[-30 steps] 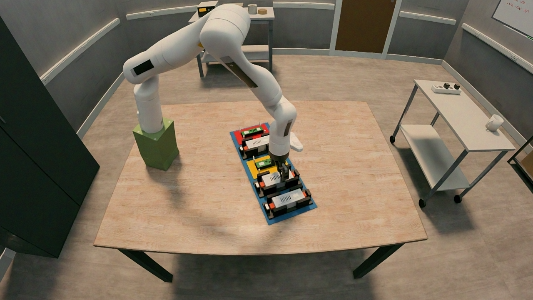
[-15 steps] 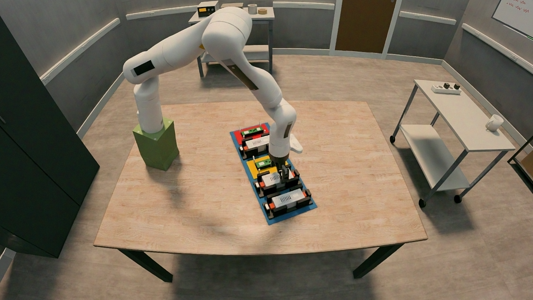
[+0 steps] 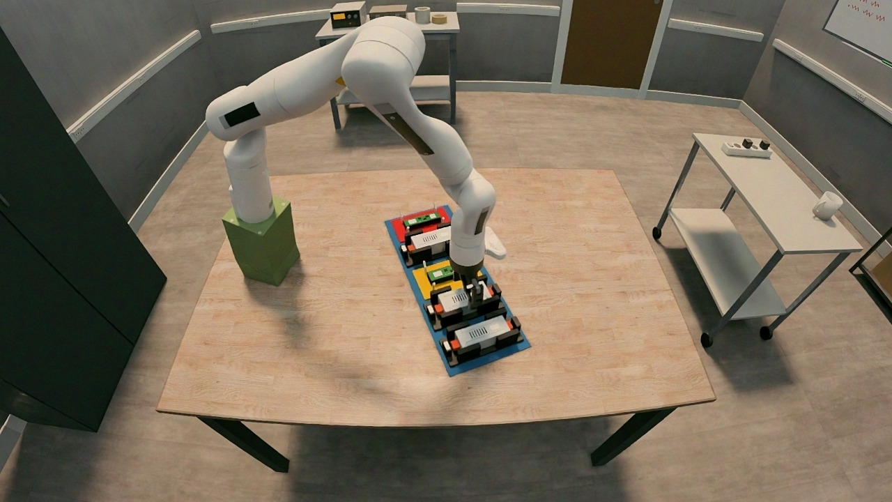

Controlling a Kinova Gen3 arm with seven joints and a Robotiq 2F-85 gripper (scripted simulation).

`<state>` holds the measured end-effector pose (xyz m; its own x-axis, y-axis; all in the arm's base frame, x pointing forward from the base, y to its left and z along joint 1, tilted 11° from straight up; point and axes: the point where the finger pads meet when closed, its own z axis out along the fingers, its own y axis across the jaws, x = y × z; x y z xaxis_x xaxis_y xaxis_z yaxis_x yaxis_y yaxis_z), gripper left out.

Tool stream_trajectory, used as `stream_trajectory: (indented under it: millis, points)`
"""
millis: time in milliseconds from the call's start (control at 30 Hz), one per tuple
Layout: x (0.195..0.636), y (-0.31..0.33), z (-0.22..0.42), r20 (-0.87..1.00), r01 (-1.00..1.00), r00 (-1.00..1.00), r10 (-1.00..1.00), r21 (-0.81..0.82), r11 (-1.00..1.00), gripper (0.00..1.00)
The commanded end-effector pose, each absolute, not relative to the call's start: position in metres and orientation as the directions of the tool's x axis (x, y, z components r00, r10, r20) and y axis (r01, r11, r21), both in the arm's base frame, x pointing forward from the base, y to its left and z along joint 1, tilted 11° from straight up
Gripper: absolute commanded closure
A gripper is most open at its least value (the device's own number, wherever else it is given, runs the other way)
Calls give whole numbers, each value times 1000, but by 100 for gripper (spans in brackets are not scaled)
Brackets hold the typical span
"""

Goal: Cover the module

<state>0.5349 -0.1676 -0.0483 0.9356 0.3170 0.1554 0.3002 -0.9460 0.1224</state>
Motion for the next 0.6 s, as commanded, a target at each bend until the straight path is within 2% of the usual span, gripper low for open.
stream_trajectory:
  millis: [0,567]
  points:
    - [536,-168,-49,157,300,935,317,124,-946,0]
    - [538,-169,-59,157,300,935,317,124,-946,0]
